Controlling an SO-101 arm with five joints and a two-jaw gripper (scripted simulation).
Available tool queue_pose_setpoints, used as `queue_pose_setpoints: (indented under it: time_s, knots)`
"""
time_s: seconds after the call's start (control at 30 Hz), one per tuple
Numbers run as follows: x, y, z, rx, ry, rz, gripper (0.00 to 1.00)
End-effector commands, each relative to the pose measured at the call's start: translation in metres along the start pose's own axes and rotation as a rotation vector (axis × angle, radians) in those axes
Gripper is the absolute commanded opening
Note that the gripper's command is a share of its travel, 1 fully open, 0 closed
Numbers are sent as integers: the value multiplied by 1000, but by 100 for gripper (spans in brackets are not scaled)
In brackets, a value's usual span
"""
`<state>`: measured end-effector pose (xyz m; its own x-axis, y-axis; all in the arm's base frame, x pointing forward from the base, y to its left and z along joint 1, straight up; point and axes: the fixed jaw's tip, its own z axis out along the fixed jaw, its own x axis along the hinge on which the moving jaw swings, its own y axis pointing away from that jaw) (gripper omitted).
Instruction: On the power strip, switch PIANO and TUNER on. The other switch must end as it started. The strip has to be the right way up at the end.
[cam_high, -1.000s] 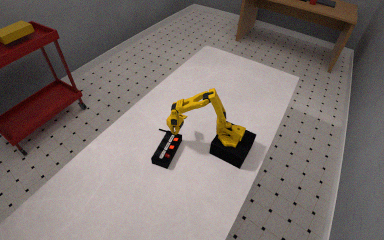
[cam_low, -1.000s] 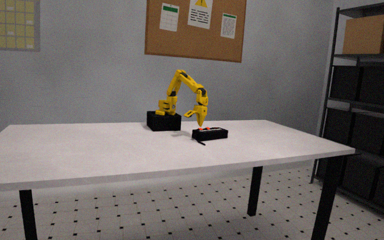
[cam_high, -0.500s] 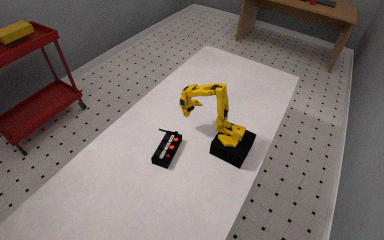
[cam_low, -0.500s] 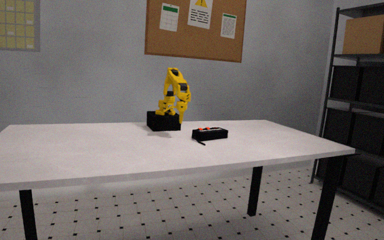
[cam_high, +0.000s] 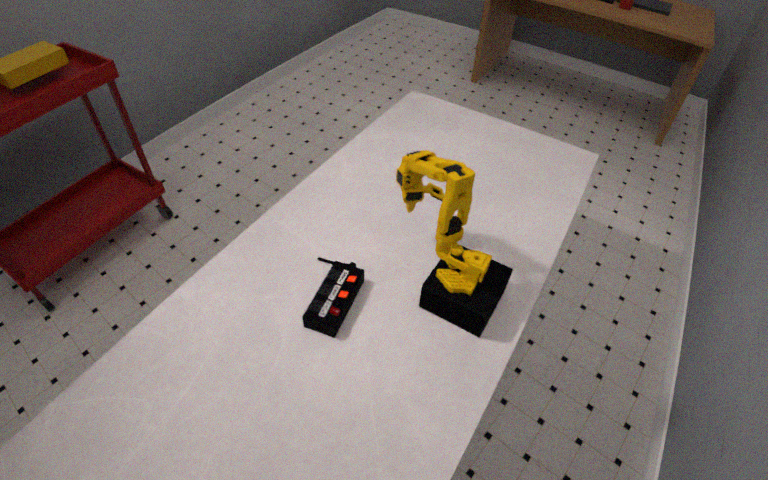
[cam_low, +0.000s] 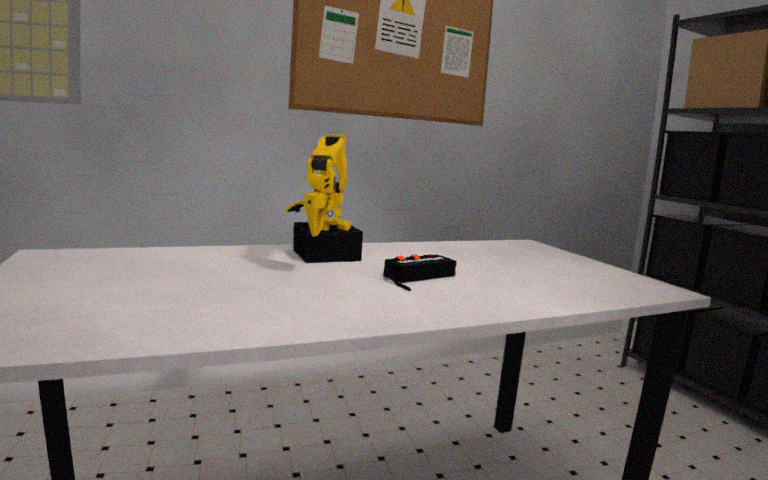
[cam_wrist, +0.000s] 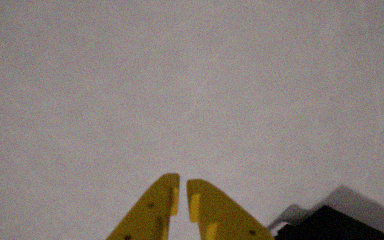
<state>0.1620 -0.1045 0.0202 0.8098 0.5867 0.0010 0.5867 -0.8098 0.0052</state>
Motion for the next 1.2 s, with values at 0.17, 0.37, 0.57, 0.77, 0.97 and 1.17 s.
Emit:
queue_pose_setpoints:
  time_s: [0.17,0.37,0.57,0.77,0.97,1.17]
  knots:
    - [-20,1,-3,6,-1,87,0]
    - [-20,1,-3,6,-1,87,0]
    - [-20,1,-3,6,-1,87,0]
    - [-20,1,-3,6,-1,87,0]
    - [-20,1,-3,6,-1,87,0]
    - [-20,1,-3,6,-1,87,0]
